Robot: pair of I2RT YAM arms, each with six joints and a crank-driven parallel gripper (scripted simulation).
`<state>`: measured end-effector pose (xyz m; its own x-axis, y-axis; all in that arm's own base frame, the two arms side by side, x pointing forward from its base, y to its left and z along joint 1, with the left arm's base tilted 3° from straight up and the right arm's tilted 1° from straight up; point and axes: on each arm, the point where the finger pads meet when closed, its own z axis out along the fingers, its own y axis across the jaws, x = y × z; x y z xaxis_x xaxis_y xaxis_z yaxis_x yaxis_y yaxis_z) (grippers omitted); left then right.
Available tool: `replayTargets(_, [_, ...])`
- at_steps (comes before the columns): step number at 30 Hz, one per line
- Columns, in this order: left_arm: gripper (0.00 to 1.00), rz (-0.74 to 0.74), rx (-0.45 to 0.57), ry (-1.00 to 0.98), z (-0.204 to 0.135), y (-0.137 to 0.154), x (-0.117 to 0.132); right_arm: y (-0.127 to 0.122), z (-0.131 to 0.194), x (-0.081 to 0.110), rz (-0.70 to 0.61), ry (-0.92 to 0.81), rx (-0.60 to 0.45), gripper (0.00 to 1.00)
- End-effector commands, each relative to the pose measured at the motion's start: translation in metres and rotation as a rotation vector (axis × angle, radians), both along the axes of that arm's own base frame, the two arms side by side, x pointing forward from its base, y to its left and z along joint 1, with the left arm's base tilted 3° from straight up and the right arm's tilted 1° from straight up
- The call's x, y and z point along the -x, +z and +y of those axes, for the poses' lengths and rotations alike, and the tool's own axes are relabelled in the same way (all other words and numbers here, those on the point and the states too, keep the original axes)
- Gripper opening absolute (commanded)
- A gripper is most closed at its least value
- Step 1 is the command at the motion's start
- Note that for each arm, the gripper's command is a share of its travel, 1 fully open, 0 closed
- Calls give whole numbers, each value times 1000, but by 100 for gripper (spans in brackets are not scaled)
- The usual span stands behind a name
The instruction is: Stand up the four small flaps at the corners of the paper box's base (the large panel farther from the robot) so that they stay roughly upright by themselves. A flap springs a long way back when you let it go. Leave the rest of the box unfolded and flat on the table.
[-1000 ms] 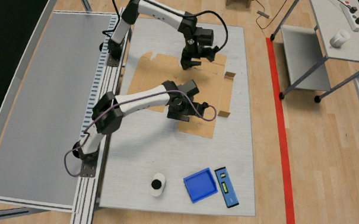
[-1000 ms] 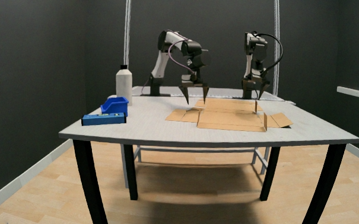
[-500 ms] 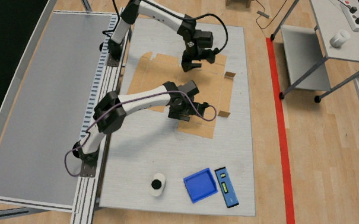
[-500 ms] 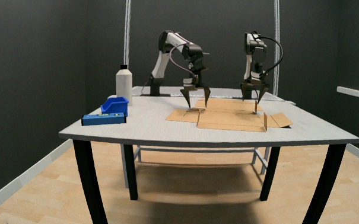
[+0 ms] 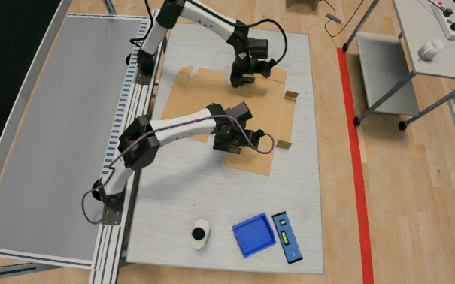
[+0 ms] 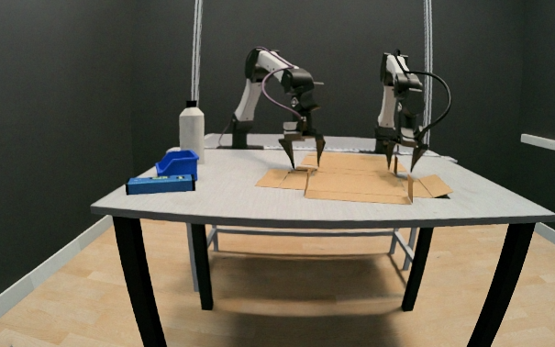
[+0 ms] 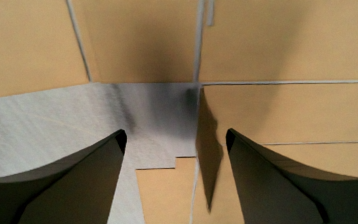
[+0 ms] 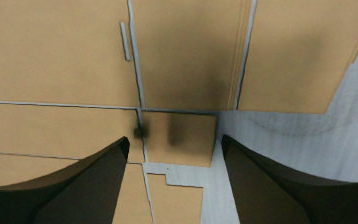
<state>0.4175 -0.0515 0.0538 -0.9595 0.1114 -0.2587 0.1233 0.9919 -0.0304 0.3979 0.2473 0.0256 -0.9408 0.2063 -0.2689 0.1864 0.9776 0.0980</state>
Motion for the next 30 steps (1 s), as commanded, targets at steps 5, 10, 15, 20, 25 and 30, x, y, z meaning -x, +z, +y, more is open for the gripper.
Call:
replayTargets(5, [81,-59,-32,-35,6,1,-12,-19,-4,2,24,-2,21,81])
replayTargets(10, [81,-53,-41,-35,6,-3,-11,-19,-5,2,24,-2,21,81])
replayTargets(15, [81,-52,-68,-23,6,-7,-11,-19,-6,2,24,-2,21,81])
replayTargets(20, [81,-45,-76,-21,8,-8,-10,-19,-6,2,24,1,21,81])
replayTargets(25, [81,-62,-92,-22,6,-4,-14,-19,-7,2,24,1,21,81])
replayTargets(30, [81,-44,-152,-20,6,-18,-9,-20,-7,2,24,2,20,81])
